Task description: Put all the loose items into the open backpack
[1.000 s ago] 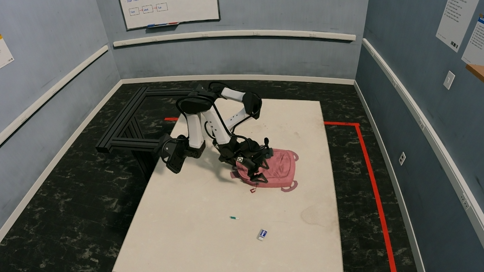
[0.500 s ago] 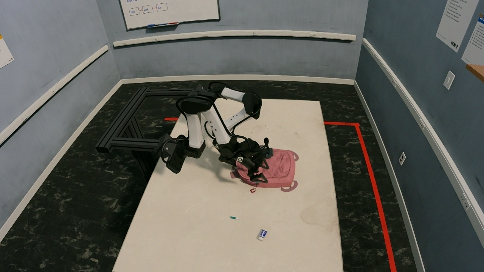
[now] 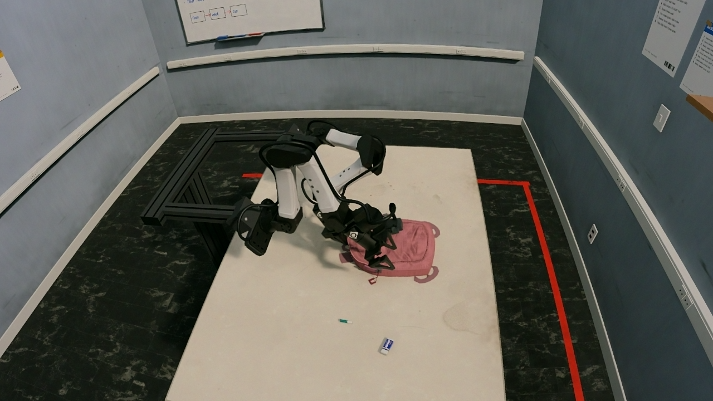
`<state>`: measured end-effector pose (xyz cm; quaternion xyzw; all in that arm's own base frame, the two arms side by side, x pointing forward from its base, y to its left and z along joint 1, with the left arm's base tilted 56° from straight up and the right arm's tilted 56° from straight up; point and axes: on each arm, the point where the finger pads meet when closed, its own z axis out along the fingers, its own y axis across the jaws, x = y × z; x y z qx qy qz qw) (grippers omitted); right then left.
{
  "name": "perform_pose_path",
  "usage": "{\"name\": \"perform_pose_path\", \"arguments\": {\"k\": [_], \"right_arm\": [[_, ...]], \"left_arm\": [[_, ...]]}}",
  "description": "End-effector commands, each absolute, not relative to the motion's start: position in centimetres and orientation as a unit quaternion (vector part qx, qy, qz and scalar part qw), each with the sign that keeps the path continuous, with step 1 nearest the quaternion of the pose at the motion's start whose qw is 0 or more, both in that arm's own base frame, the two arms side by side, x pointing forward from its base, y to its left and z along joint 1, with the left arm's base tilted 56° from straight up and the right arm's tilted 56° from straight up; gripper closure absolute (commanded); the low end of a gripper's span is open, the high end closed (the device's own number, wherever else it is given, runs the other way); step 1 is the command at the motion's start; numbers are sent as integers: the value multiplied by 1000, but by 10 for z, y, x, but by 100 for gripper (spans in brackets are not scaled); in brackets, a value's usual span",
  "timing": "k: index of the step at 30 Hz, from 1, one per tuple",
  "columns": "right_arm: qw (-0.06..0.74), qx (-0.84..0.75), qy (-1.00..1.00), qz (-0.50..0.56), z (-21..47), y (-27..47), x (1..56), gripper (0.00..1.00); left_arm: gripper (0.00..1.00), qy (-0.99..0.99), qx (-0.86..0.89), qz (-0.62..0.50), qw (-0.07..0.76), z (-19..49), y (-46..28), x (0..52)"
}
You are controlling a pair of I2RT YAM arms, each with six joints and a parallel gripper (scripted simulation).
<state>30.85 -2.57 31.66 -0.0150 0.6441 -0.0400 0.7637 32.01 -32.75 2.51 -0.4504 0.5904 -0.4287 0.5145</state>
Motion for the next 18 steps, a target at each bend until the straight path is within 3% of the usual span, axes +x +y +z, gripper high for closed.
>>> {"name": "perform_pose_path", "arguments": {"k": [1,18], "right_arm": [[772,-14,634,-40,324,-27,305,10],[772,-14,634,-40,324,-27,305,10]], "left_arm": [[100,575,-456,-450,508,47,-335,311],[100,573,-459,-448,510,73,-335,299]]}}
